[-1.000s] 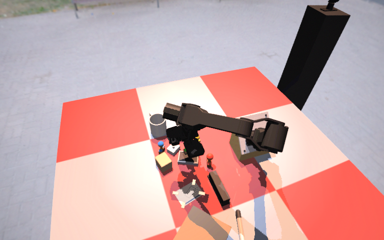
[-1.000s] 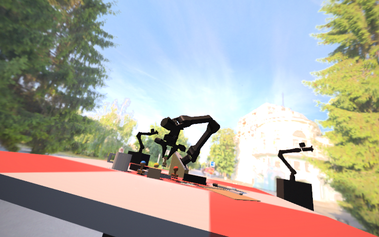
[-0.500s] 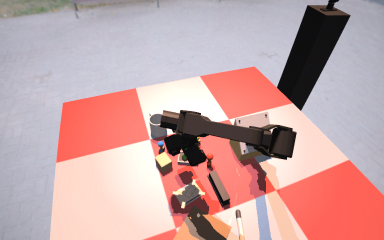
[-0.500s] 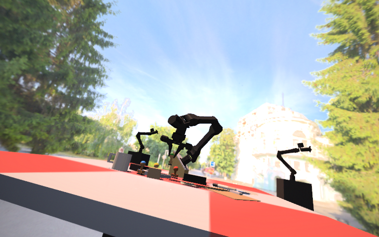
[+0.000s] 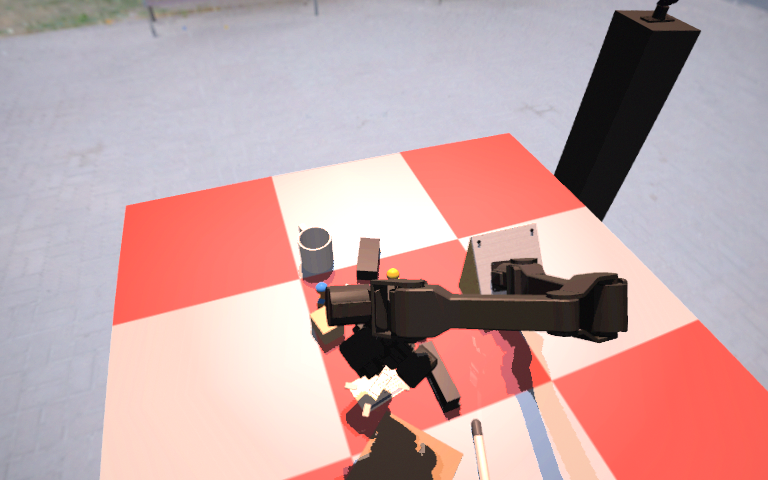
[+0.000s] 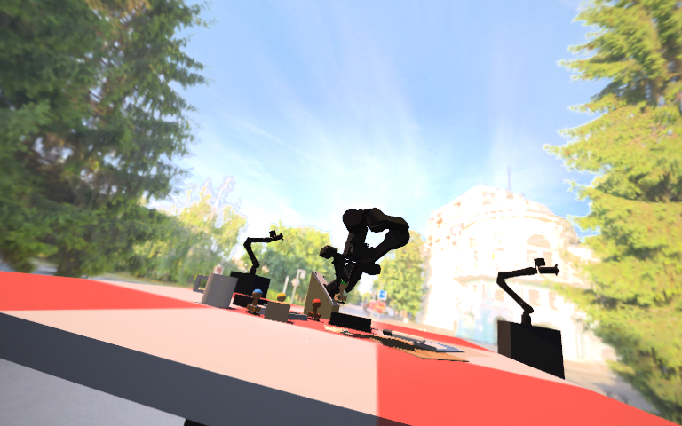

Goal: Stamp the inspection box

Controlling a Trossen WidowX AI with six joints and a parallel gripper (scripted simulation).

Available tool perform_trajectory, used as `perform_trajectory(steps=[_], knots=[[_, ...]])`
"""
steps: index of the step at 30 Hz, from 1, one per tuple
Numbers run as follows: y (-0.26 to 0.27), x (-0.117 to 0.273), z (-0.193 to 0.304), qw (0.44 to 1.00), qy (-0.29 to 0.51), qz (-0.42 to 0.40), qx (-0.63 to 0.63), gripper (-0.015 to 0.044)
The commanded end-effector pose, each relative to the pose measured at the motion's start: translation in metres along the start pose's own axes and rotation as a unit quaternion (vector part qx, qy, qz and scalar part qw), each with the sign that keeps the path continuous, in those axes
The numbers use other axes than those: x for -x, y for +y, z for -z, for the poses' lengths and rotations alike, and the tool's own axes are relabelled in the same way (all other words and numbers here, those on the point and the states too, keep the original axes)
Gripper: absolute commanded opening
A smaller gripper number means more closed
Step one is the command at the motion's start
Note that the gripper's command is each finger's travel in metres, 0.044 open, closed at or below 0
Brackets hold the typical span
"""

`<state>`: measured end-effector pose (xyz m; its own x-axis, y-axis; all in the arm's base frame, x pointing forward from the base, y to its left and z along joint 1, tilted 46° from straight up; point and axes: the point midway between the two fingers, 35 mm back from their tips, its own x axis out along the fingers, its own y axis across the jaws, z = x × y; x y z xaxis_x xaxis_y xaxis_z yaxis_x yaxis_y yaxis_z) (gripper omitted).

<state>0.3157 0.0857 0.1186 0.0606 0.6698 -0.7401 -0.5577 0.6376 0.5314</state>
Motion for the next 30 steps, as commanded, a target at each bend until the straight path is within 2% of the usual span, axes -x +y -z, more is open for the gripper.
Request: perform_trajectory(steps=[1,30], knots=[[0.005,0.000,-0.002,1.000,0.000,-0.003,0.001,0.0000],[0.006,-0.019,-0.002,1.000,-0.001,-0.002,0.000,0.0000]])
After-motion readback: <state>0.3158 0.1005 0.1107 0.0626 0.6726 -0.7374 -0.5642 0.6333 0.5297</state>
